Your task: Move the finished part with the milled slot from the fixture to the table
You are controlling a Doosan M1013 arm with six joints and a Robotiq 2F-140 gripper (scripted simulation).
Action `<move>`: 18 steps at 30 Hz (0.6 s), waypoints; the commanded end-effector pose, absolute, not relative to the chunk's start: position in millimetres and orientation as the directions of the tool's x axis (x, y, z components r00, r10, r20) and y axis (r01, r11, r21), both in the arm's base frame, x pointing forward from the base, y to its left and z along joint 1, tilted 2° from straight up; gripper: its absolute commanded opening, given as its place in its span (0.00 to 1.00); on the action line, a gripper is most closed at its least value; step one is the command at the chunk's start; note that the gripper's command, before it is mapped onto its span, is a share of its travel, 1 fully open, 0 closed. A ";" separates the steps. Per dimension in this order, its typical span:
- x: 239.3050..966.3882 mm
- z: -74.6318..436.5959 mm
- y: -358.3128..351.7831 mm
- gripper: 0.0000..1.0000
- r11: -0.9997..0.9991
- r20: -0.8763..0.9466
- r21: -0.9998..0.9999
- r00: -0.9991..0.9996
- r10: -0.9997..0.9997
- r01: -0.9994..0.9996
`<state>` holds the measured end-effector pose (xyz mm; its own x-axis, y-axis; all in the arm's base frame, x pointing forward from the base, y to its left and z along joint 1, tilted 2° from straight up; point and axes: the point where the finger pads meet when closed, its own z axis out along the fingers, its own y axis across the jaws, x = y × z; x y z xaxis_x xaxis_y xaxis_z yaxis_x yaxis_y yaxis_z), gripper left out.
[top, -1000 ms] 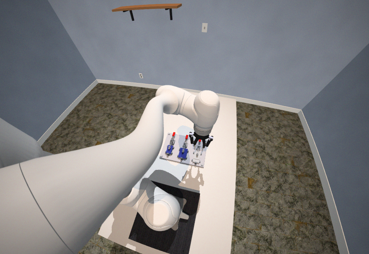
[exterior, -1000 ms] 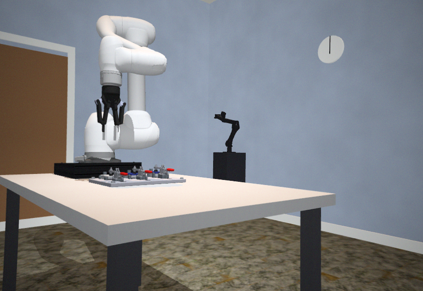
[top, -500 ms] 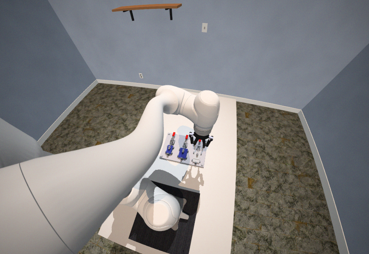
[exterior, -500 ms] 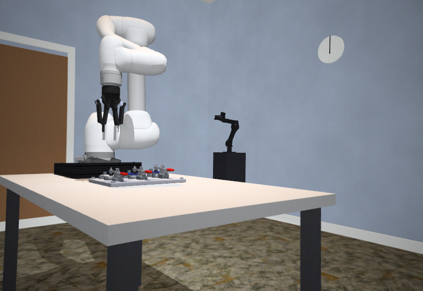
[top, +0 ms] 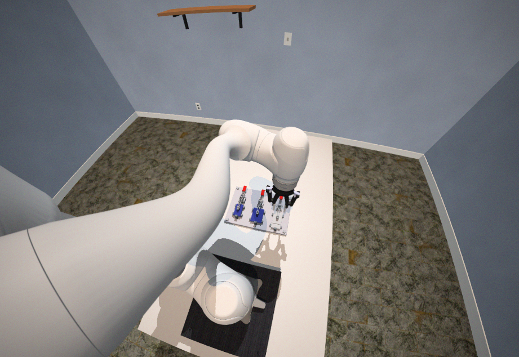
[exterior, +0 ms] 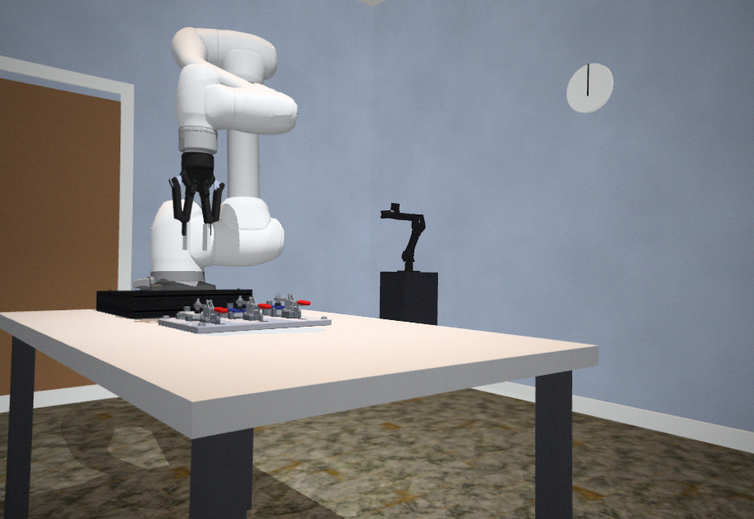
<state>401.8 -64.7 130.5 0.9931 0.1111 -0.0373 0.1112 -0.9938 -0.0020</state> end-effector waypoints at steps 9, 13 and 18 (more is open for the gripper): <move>401.1 113.2 -64.7 0.28 -0.994 -0.037 -0.002 0.993 0.111 0.111; 400.5 94.6 -64.7 0.28 -0.994 -0.037 -0.002 0.993 0.111 0.111; 399.8 76.3 -64.8 0.28 -0.994 -0.037 -0.002 0.993 0.111 0.111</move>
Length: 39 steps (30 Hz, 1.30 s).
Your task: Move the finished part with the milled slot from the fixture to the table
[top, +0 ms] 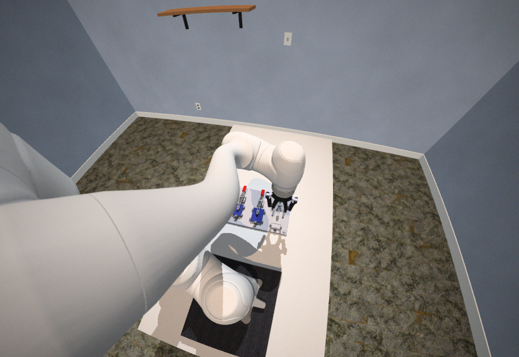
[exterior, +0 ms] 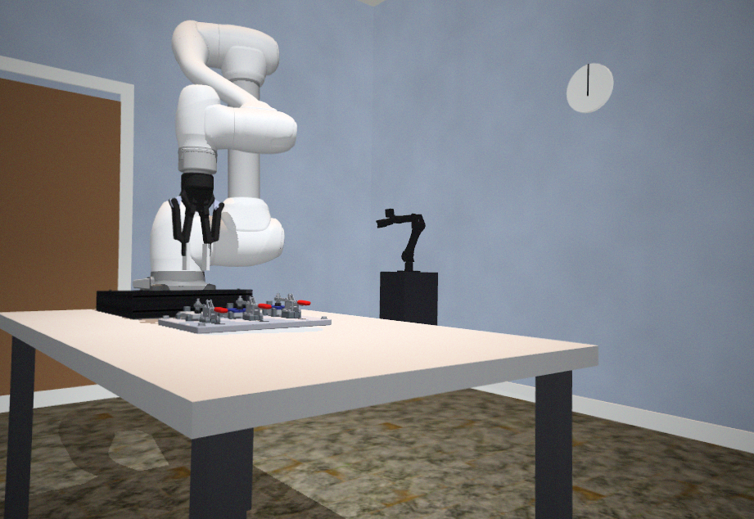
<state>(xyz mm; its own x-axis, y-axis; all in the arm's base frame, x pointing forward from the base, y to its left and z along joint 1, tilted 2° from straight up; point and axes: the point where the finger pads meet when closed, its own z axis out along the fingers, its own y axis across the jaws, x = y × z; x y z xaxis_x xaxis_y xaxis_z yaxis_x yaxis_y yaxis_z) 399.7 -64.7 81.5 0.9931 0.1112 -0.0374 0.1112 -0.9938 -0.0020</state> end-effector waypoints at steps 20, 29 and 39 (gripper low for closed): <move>427.2 69.6 -61.7 0.28 -0.994 -0.037 -0.002 0.993 0.111 0.111; 474.2 67.8 -56.4 0.28 -0.994 -0.037 -0.002 0.993 0.111 0.111; 531.0 65.7 -50.1 0.28 -0.994 -0.037 -0.002 0.993 0.111 0.111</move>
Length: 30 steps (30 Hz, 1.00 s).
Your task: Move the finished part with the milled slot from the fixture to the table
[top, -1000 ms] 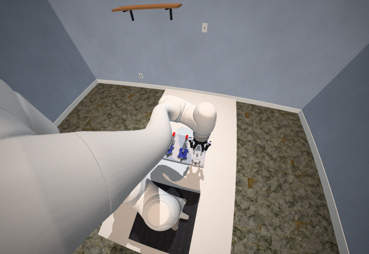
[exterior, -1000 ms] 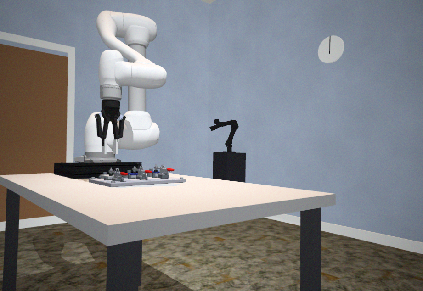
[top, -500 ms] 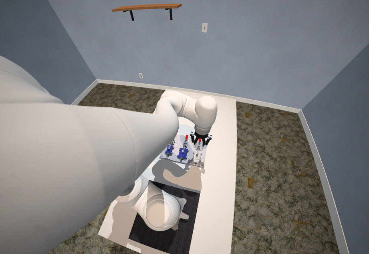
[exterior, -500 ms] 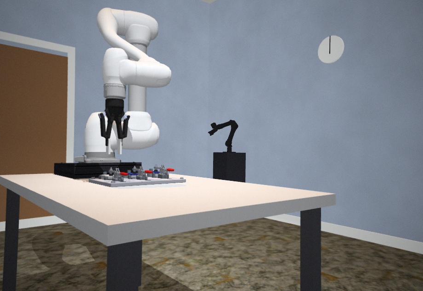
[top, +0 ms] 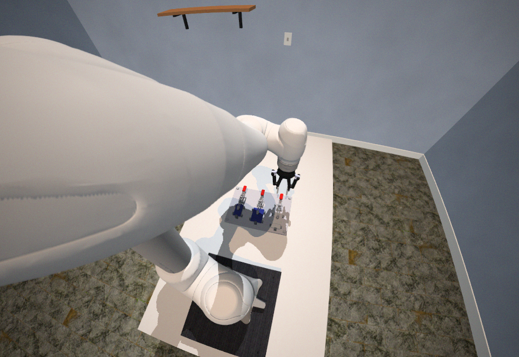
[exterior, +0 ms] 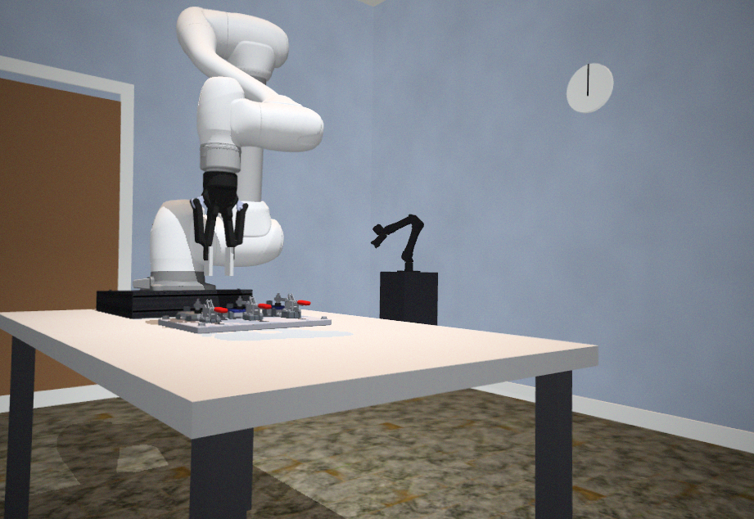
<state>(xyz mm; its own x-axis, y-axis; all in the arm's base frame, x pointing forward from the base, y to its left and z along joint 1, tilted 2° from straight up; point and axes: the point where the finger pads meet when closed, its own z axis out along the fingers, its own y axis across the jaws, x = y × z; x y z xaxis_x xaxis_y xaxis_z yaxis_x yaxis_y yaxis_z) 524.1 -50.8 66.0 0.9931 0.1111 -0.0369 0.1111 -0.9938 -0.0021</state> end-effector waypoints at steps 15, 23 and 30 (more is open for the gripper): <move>538.8 62.9 -49.2 0.28 -0.994 -0.037 -0.002 0.993 0.111 0.111; 538.4 51.1 -49.2 0.28 -0.994 -0.037 -0.002 0.993 0.111 0.111; 537.5 28.9 -49.2 0.28 -0.994 -0.037 -0.002 0.993 0.111 0.111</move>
<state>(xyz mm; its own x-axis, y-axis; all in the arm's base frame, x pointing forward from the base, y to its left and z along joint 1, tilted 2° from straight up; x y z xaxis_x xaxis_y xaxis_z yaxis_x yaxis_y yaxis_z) 537.6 -49.3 34.1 0.9931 0.1112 -0.0375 0.1112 -0.9938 -0.0020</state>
